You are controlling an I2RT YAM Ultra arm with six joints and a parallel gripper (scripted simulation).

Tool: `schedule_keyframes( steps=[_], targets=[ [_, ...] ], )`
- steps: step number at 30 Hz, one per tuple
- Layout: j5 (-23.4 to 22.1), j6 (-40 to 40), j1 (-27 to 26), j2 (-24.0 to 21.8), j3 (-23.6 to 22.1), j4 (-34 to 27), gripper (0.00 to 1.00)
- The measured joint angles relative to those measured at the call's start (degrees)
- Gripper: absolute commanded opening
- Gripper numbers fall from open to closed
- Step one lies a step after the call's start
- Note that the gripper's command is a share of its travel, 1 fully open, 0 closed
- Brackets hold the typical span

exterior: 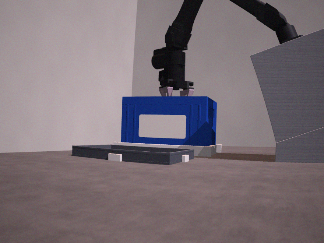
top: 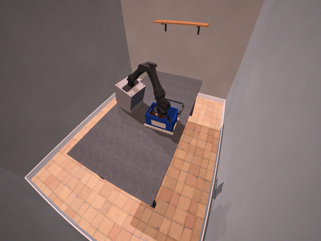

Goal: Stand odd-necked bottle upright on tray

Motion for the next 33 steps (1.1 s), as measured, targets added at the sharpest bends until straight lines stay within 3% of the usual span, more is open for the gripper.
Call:
schedule_keyframes(
  steps=[33],
  targets=[
    [0.0,0.0,0.0,-0.1,0.0,-1.0,0.61]
  ],
)
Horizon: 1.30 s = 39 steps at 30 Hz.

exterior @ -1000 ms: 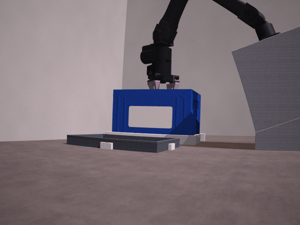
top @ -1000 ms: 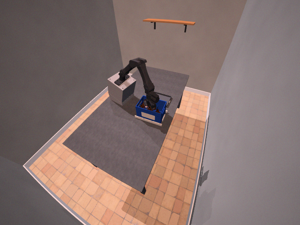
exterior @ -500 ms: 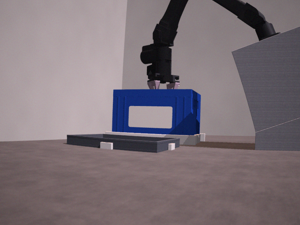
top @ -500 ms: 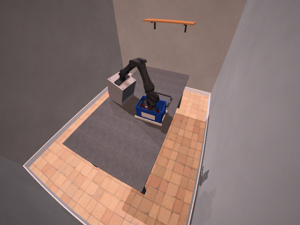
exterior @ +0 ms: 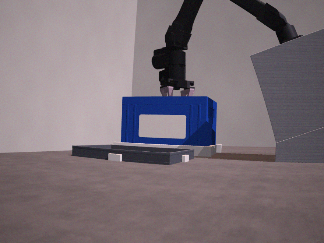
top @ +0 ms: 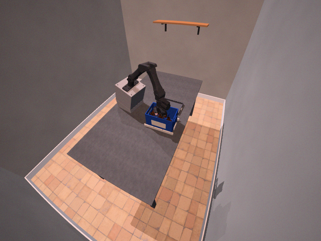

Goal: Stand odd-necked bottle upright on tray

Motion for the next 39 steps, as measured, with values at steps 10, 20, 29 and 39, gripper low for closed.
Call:
schedule_keyframes(
  steps=[10,20,29,39],
  targets=[
    [0.0,-0.2,0.0,-4.5,0.0,-3.2,0.61],
    [0.0,-0.5,-0.1,-7.8,0.5,-7.6,0.61],
    [0.0,-0.6,-0.5,-10.3,1.7,-10.9,0.61],
    [0.0,-0.6,-0.5,-10.4,1.8,-12.0,0.61]
  ],
)
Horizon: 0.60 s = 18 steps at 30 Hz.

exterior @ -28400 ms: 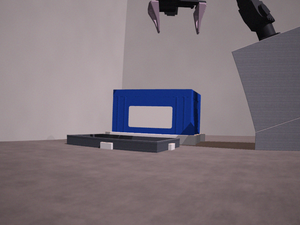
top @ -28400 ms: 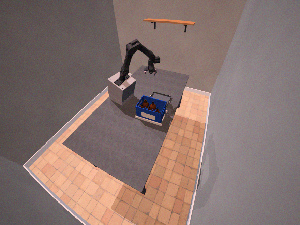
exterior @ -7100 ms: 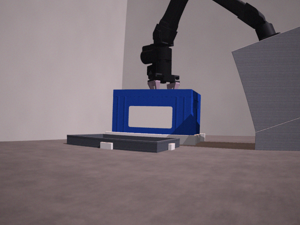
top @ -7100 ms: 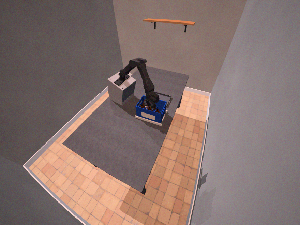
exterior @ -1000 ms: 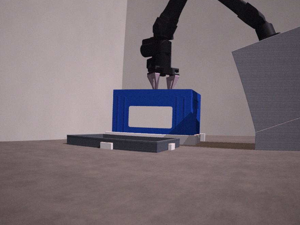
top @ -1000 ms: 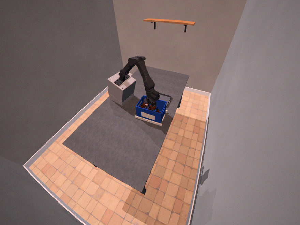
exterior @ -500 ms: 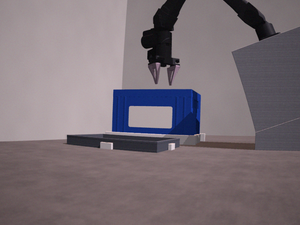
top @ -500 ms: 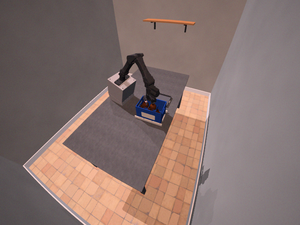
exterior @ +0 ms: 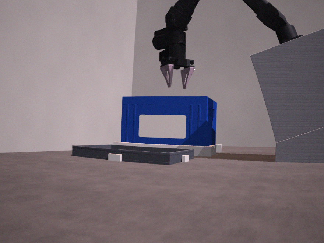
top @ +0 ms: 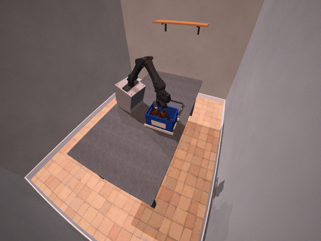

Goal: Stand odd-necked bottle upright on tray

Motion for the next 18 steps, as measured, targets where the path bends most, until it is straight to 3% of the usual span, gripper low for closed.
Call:
schedule_keyframes(
  steps=[4,5,18],
  targets=[
    [0.0,0.0,0.0,0.0,0.0,-0.1,0.61],
    [0.0,0.0,0.0,0.0,0.0,-0.1,0.00],
    [0.0,0.0,0.0,0.0,0.0,-0.1,0.00]
  ],
)
